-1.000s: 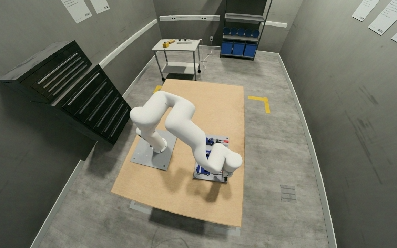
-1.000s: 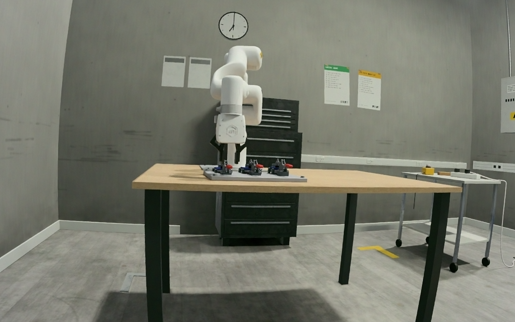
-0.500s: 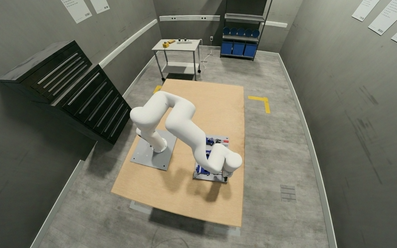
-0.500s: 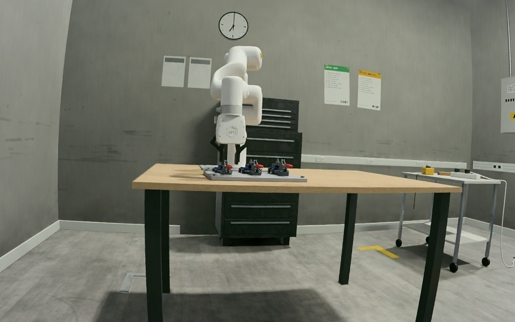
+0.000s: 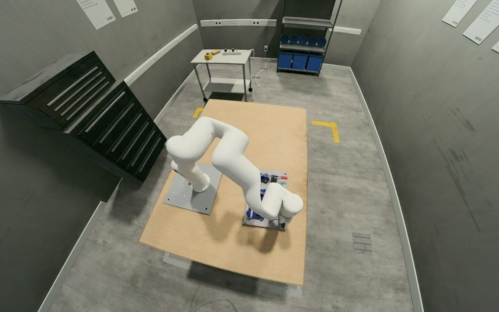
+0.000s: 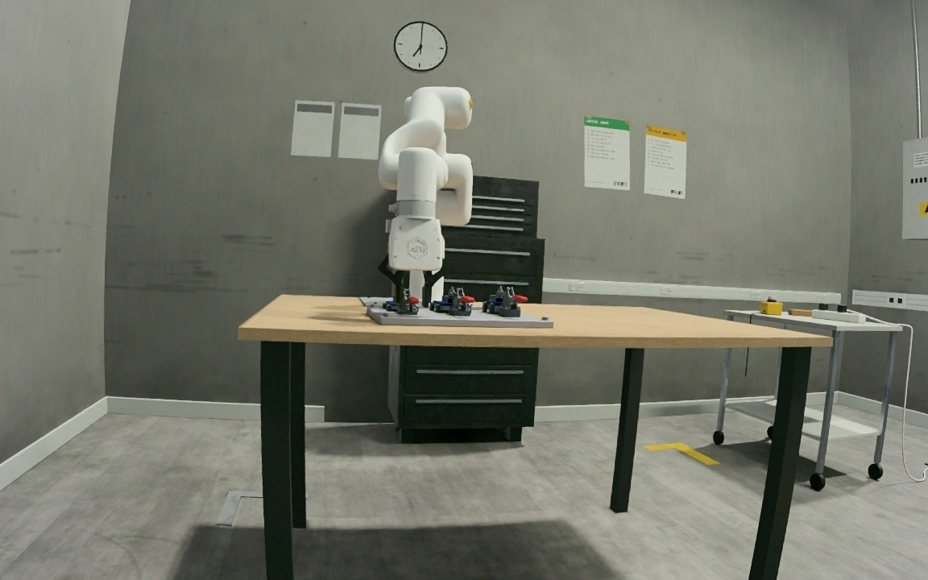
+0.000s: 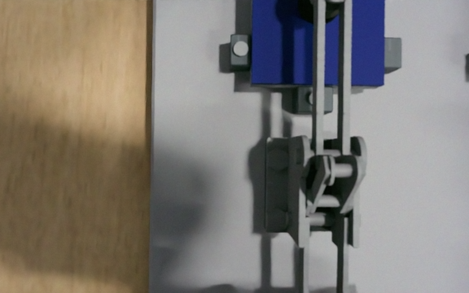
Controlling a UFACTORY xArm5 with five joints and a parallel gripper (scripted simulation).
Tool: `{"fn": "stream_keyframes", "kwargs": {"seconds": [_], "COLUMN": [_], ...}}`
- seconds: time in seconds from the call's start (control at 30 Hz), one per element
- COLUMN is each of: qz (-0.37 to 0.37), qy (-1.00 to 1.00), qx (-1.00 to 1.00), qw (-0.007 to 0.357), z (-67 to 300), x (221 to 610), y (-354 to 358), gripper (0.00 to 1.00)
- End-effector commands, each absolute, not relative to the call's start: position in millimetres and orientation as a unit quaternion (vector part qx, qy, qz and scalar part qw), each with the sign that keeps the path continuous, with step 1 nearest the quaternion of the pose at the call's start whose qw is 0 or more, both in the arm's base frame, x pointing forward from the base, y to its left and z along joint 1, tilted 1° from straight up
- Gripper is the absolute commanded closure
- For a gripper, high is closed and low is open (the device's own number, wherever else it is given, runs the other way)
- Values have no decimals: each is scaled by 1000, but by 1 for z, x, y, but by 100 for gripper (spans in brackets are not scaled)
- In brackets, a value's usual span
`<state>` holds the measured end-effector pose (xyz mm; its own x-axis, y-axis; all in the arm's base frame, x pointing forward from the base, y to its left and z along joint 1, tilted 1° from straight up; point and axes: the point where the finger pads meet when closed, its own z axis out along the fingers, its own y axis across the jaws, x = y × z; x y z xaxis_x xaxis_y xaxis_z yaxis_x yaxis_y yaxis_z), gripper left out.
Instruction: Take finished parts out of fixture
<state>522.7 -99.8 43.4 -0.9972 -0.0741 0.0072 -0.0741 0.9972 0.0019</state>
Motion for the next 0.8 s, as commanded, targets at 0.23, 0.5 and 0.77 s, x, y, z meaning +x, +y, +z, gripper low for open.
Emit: {"fn": "stream_keyframes", "kwargs": {"seconds": [0.23,0.5,0.77], "qz": [0,0,0], "qy": [-999,-999,-999], "qx": [37,37,37], "qw": [1,1,1], "z": [41,41,41], "x": [525,525,525], "y": [-100,-100,-100], "gripper": [52,100,100]}}
